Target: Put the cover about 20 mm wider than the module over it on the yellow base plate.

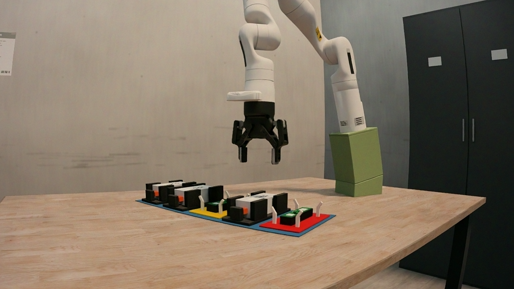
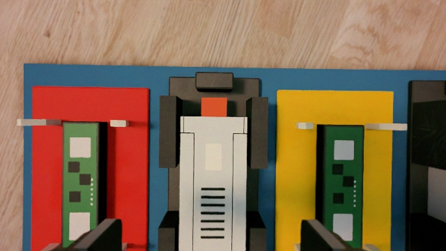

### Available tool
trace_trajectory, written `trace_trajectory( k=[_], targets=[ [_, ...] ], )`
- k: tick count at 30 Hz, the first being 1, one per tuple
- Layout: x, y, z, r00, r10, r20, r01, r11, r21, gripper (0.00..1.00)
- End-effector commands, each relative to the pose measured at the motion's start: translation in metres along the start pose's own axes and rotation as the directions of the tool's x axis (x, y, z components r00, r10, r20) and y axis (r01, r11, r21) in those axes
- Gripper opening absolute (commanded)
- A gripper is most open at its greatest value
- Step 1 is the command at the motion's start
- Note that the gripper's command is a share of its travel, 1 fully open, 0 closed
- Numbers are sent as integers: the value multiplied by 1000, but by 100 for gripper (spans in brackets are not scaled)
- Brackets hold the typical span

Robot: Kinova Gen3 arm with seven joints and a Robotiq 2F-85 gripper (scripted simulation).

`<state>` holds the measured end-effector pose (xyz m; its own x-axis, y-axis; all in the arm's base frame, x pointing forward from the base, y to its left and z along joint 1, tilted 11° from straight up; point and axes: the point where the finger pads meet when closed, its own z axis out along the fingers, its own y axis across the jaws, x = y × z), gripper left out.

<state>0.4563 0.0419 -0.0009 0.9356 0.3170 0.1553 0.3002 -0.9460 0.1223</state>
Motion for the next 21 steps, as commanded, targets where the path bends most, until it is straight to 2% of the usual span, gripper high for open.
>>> trace_trajectory(
  k=[1,21],
  targets=[
    [1,0,1,1000,0,-2,0,1000,0,100],
    [0,0,4,1000,0,-2,0,1000,0,100]
  ],
)
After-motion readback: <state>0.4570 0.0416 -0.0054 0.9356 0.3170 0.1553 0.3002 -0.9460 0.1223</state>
